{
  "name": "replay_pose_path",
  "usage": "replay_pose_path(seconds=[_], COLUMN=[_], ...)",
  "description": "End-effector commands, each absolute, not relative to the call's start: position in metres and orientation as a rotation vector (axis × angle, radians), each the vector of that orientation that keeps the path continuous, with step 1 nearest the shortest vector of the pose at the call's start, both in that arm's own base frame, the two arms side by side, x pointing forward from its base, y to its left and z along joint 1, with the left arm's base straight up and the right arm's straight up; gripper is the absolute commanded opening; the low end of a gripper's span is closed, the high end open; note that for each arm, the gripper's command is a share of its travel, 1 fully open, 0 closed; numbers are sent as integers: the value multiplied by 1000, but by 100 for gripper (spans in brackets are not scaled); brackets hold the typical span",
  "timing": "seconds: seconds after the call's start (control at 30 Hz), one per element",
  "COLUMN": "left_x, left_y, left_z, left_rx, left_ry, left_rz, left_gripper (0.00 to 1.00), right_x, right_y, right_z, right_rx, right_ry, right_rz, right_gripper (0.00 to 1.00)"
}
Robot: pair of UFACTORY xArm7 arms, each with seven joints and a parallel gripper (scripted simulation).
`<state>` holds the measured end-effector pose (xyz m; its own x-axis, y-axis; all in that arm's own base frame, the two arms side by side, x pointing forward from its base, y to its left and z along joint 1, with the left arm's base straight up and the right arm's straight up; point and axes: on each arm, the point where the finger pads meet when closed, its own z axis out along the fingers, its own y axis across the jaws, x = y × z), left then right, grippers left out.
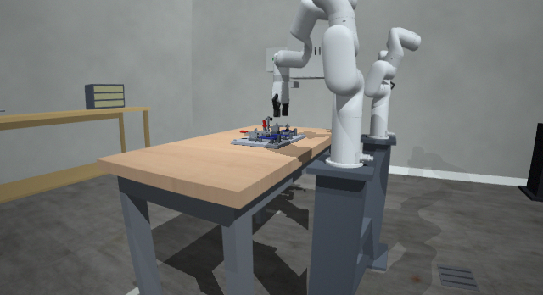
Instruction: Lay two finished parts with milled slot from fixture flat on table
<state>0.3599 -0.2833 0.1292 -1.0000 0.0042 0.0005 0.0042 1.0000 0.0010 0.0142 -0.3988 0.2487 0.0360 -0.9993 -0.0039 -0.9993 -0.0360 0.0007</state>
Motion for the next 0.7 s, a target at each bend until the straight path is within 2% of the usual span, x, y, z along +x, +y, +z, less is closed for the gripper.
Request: replay_pose_path(seconds=[0.0,0.67], left_x=[359,359], left_y=[-284,-284], left_z=[131,98], left_rx=[-7,-7], left_ry=[-3145,-3145], left_rz=[3,3], left_gripper=[100,100], right_x=[14,14], right_y=[-400,-400], right_z=[250,250], right_rx=[-2261,-2261], right_ry=[2181,2181], right_rz=[0,0], right_gripper=[100,100])
